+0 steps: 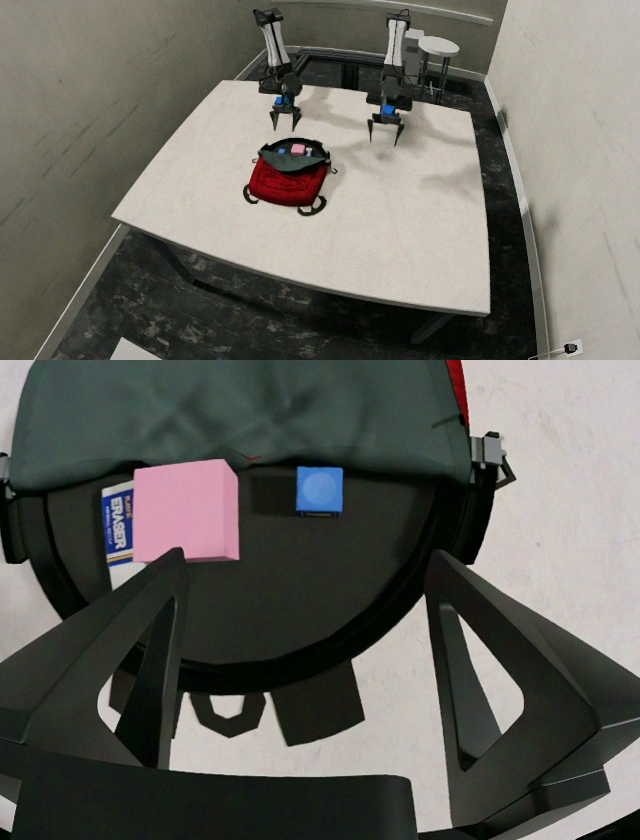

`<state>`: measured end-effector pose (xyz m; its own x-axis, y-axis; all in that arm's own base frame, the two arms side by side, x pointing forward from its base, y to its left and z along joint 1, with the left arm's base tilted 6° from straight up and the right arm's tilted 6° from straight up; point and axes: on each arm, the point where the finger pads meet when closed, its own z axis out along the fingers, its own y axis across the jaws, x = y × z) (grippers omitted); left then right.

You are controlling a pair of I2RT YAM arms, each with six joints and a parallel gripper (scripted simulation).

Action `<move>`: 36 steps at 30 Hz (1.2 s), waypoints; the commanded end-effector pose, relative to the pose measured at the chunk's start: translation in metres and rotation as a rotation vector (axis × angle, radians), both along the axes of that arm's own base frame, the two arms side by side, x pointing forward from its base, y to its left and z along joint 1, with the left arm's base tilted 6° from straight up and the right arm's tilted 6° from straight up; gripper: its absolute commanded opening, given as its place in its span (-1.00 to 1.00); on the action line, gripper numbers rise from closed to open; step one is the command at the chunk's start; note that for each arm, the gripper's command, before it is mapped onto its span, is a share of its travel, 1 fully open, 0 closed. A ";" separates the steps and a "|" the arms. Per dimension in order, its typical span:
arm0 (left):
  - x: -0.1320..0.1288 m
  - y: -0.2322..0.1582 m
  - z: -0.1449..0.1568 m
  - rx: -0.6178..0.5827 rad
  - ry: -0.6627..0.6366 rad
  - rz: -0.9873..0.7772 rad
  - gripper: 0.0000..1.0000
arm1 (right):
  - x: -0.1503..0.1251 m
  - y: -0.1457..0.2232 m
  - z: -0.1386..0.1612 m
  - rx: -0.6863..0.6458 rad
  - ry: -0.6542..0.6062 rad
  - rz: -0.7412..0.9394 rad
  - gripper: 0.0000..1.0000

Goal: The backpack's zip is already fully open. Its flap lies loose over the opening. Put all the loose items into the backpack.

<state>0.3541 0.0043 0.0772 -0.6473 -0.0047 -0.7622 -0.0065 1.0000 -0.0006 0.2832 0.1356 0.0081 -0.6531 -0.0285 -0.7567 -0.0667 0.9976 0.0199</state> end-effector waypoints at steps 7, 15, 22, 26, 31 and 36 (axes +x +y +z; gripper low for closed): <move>0.003 -0.002 0.006 0.001 -0.018 -0.007 0.80 | -0.025 -0.009 0.011 -0.021 0.027 -0.019 0.58; 0.003 -0.002 0.006 0.001 -0.018 -0.007 0.80 | -0.026 -0.031 0.009 -0.022 0.035 -0.012 0.80; 0.003 -0.002 0.006 0.001 -0.018 -0.007 0.80 | -0.023 -0.064 0.010 -0.016 0.022 -0.011 0.80; 0.003 -0.002 0.006 0.001 -0.018 -0.007 0.80 | -0.023 -0.091 0.008 -0.021 0.033 -0.009 0.80; 0.003 -0.002 0.006 0.001 -0.018 -0.007 0.80 | -0.012 -0.122 0.021 -0.015 -0.002 -0.007 0.80; 0.003 -0.002 0.006 0.001 -0.018 -0.007 0.80 | -0.010 -0.144 0.019 -0.019 0.005 -0.006 0.80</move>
